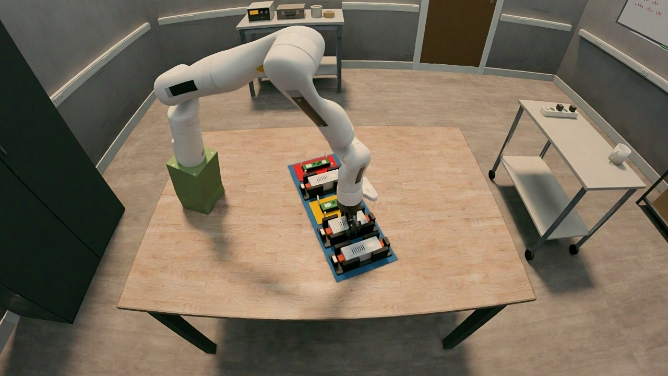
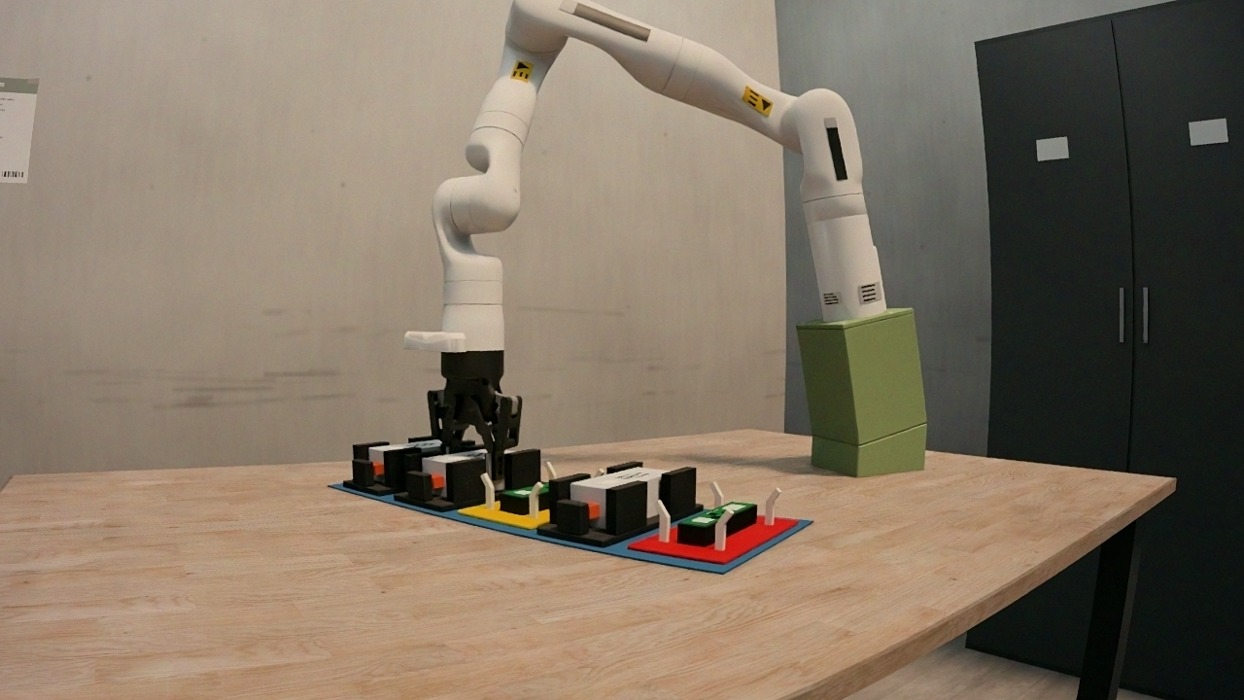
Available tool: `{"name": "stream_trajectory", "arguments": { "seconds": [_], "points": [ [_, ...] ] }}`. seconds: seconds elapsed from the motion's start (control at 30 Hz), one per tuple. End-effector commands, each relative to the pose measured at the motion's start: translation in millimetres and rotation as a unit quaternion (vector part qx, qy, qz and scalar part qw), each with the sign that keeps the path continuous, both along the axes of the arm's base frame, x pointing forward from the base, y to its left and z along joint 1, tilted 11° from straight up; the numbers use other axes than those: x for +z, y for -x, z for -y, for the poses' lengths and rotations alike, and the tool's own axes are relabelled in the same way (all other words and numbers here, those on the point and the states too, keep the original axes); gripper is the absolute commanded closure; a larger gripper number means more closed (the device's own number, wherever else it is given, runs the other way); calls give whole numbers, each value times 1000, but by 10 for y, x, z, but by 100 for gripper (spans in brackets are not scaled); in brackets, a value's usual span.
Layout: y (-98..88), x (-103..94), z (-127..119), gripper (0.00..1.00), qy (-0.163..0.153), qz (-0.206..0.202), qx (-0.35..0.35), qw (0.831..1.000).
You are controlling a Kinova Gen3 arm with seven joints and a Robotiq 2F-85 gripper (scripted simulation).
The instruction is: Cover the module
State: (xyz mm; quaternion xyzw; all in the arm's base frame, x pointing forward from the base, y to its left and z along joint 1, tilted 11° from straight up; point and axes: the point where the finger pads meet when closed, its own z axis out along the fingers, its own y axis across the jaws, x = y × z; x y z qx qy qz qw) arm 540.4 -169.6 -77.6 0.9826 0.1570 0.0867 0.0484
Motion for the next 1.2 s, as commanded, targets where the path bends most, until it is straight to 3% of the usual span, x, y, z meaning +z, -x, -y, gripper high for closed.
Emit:
{"name": "stream_trajectory", "arguments": {
  "seconds": [0.0, 0.53, 0.57, 1.17],
  "points": [
    [-7, 10, 2, 30, 0, 1, 0, 1000],
    [-7, 10, 2, 30, 0, 1, 0, 1000],
    [-7, 10, 2, 100, 0, 1, 0, 1000],
    [-7, 11, 2, 100, 0, 1, 0, 1000]
  ]
}}
